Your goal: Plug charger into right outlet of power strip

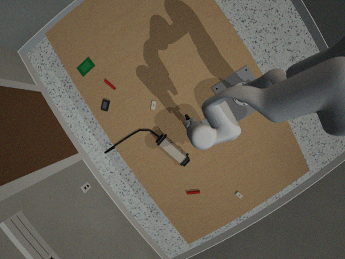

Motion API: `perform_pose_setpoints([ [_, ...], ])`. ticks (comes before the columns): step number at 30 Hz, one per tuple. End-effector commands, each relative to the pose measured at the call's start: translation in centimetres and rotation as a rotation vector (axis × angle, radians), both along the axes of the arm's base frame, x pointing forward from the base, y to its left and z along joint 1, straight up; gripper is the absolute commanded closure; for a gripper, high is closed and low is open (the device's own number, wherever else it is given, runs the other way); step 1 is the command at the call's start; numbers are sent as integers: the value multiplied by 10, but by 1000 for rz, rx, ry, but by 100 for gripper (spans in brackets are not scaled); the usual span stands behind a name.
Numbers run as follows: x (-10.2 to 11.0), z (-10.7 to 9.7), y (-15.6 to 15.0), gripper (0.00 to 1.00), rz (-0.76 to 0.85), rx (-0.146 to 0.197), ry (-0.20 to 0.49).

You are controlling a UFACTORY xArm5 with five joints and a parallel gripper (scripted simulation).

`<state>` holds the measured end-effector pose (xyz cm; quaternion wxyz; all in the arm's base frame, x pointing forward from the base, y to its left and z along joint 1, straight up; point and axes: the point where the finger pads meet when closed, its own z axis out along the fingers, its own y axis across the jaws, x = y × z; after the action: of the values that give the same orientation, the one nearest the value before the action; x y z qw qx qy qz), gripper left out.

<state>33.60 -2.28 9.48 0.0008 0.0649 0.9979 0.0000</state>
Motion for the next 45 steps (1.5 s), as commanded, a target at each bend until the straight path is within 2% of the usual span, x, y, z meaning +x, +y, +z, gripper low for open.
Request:
perform_pose_setpoints([
  [1,0,1,0,47,-6,0,1],
  [19,0,-7,0,47,-6,0,1],
  [32,1,-29,0,47,-7,0,1],
  [45,1,-59,0,47,-7,0,1],
])
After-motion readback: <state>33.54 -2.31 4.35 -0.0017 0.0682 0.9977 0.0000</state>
